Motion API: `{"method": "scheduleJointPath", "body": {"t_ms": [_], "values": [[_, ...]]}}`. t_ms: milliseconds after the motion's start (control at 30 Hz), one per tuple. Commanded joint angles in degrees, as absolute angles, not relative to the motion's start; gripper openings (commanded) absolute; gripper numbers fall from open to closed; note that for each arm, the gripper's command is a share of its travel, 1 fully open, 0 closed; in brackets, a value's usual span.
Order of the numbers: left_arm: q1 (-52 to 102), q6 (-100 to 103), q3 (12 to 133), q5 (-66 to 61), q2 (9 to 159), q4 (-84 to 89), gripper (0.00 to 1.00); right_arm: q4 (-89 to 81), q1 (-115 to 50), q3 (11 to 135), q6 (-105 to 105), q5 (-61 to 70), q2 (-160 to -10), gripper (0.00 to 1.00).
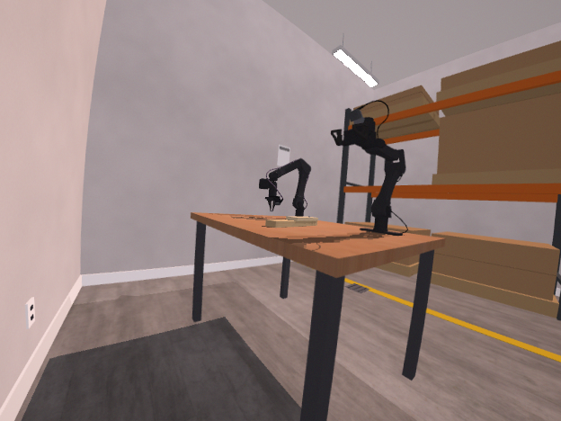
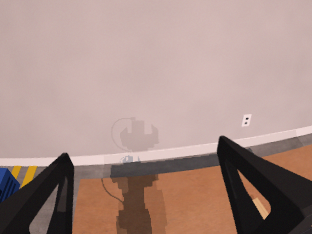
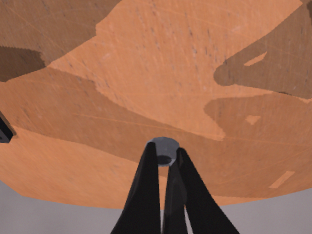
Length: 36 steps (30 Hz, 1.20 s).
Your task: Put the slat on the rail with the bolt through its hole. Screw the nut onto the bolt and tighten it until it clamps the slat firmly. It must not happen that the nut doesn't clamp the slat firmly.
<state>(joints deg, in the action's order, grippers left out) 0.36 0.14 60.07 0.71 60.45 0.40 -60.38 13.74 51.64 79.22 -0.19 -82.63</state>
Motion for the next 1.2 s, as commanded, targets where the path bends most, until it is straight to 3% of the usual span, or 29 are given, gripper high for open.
{"method": "scheduleJointPath", "body": {"t_ms": [0, 1167], "values": [[0.0, 0.0, 60.3, 0.0, 59.9, -0.3, 1.0, -63.0, 14.1, 54.1, 79.4, 0.1, -80.5, 0.12], [0.0, 0.0, 60.3, 0.0, 59.9, -0.3, 1.0, -65.6, 12.0, 57.0, 80.9, 0.5, -81.0, 0.12]]}}
